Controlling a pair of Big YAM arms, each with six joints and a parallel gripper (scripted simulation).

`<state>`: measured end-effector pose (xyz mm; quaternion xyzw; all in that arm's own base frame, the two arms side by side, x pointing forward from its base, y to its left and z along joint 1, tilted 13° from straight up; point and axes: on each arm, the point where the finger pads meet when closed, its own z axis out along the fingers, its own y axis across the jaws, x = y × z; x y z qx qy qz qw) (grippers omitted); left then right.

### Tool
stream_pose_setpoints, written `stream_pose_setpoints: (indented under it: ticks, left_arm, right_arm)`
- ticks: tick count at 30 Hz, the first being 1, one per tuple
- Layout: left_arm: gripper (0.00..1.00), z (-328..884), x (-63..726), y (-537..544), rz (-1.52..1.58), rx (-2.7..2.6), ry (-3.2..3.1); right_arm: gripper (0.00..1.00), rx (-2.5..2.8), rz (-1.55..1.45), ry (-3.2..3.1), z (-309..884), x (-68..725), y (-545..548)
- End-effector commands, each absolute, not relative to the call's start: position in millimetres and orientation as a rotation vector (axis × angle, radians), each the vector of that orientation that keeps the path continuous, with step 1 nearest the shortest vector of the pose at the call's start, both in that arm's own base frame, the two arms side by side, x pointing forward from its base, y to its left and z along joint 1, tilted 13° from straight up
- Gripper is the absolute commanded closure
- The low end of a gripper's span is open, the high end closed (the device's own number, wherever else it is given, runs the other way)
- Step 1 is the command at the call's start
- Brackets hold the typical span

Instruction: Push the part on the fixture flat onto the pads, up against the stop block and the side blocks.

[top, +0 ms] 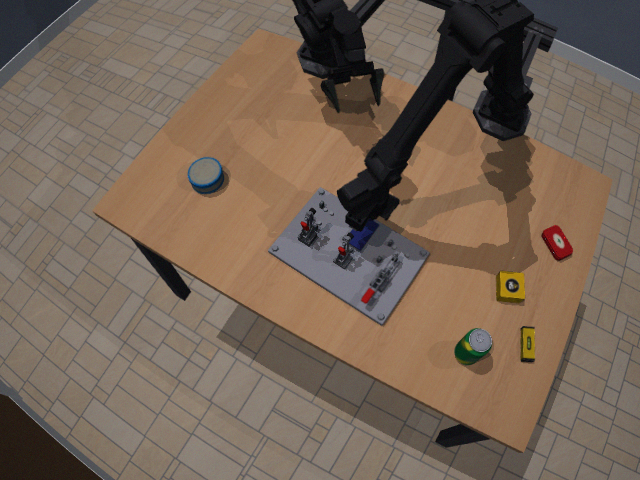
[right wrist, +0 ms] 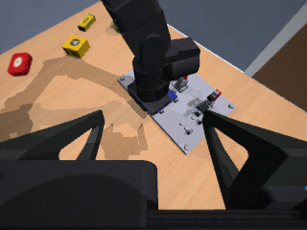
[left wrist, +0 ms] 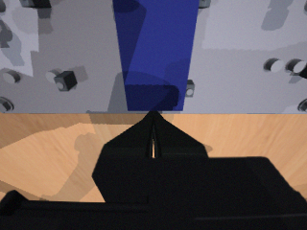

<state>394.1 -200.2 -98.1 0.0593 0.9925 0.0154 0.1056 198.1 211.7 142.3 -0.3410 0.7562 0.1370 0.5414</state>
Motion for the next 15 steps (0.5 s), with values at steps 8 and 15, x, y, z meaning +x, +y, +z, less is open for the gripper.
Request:
stream_pose_setpoints:
  ticks: [8,15]
  left_arm:
    - [1.00,-93,418,-202,0.037,0.170,2.913]
    - [1.00,-91,392,-208,0.016,0.165,2.881]
  right_arm:
    - [0.00,-0.801,0.332,1.785,149,200,213]
    - [0.00,-0.801,0.332,1.785,149,200,213]
